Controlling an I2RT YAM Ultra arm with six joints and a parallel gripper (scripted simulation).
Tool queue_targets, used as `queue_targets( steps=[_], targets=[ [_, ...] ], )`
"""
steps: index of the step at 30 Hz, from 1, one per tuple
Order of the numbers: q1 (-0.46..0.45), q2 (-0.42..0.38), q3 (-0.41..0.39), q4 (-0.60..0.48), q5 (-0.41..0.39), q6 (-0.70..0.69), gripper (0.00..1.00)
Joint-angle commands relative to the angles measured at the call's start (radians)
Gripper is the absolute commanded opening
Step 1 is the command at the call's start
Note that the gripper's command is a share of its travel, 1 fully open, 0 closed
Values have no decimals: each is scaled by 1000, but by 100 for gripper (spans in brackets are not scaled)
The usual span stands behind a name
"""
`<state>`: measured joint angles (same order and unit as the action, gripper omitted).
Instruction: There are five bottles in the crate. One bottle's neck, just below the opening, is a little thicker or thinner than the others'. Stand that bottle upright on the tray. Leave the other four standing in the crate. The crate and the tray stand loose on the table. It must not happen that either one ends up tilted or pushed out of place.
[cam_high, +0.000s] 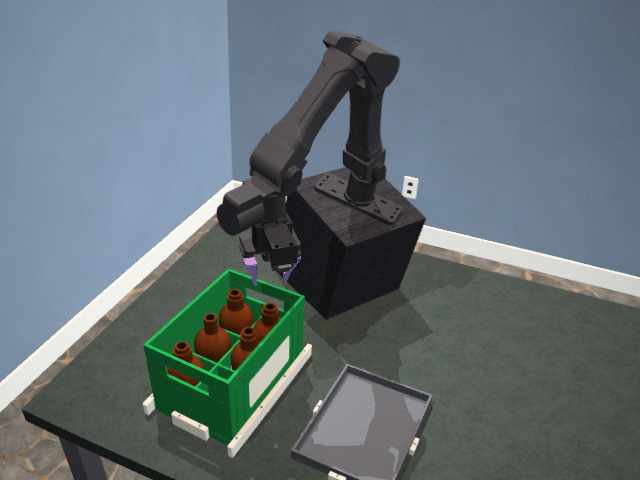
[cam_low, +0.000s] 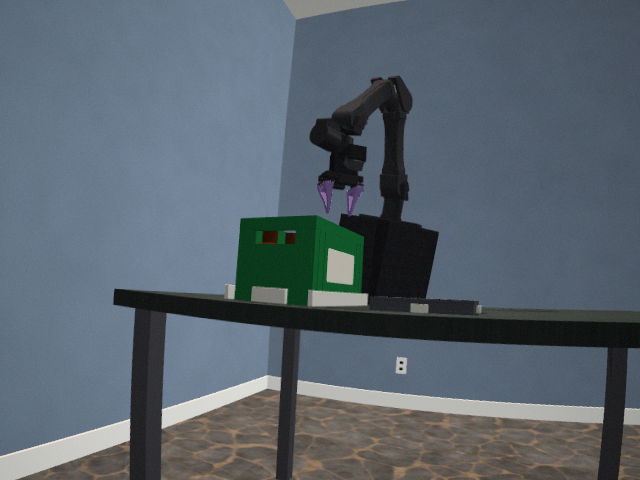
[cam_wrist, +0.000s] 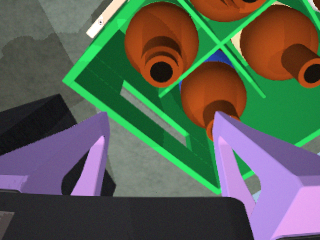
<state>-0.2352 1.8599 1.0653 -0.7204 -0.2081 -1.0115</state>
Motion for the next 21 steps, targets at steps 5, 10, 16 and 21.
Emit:
queue_targets(
  steps=[5,10,16,21],
  targets=[
    [6,17,-31,39,-2,12,61],
    [14,28,-36,50,-2,13,61],
    [18,40,-45,81,-1,19,61],
    [17,65,-55,107,-2,24,61]
  ],
)
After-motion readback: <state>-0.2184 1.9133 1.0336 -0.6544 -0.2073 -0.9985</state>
